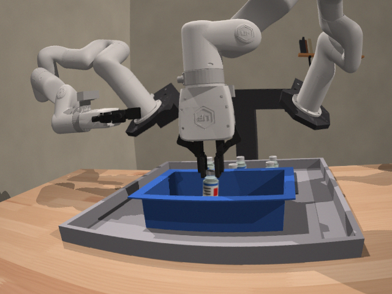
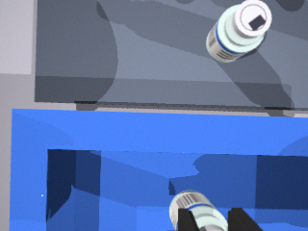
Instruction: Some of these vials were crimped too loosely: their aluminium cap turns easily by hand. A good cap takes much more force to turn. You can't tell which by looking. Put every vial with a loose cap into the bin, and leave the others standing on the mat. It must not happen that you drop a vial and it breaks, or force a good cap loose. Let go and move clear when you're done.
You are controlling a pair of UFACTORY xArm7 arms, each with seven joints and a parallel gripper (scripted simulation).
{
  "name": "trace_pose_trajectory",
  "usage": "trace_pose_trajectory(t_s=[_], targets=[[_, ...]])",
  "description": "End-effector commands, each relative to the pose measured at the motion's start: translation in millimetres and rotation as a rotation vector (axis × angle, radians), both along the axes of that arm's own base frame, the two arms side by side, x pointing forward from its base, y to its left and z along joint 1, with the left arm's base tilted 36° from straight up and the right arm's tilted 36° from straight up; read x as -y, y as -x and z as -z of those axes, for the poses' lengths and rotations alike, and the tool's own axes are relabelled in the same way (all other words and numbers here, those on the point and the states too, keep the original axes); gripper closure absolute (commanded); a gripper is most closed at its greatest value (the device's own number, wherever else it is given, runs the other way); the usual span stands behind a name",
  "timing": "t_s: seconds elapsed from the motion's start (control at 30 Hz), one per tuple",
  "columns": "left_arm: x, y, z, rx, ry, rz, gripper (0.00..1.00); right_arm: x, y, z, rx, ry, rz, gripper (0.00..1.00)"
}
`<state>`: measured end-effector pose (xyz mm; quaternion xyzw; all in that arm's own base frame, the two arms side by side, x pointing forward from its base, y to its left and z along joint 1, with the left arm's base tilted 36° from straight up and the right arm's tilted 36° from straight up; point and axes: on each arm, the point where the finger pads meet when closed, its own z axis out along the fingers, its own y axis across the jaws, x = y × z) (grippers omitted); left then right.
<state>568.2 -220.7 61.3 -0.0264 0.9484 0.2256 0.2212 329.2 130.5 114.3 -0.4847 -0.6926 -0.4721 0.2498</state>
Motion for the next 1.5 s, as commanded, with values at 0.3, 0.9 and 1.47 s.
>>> trace_pose_trajectory(t_s=[0.3,0.9,1.47], targets=[[1.5,-1.2,0.5,0.002,0.003,0.003,0.77,-0.8,0.5,-0.4,0.001,0.000,-0.003,0.00],[-3.7,-6.0,9.9,0.002,0.003,0.003,0.77,-0.8,0.5,-0.4,0.001,0.000,-0.003,0.00],[-5.0,-8.7,11.8,0.002,0.003,0.003,0.77,-0.8,0.5,-0.4,0.001,0.000,-0.003,0.00]])
